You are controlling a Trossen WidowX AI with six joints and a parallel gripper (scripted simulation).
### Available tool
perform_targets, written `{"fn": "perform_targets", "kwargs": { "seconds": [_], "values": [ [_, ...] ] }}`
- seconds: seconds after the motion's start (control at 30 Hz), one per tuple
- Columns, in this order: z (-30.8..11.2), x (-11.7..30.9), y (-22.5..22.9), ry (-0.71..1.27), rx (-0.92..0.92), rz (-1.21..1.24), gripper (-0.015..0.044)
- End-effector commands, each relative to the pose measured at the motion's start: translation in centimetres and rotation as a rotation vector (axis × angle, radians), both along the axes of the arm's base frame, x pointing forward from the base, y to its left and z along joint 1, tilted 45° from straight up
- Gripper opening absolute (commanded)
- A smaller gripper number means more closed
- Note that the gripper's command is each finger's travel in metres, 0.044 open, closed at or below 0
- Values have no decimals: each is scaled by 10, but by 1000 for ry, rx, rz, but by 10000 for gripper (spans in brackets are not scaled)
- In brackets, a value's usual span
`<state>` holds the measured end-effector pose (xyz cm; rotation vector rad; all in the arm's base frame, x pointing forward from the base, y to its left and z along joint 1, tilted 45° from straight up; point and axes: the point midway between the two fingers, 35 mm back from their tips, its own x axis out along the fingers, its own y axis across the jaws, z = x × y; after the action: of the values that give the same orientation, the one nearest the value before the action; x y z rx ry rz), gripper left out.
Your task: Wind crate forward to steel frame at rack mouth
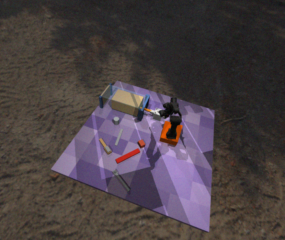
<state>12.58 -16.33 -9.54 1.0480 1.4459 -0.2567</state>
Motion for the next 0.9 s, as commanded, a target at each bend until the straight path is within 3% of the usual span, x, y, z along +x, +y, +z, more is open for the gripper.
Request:
{"fn": "perform_targets", "kwargs": {
  "seconds": [0.0, 0.87],
  "values": [
    [-8, -6, -9, 16, -21, 12, 0],
    [-34, -15, -39, 17, -24, 12, 0]
  ]
}}
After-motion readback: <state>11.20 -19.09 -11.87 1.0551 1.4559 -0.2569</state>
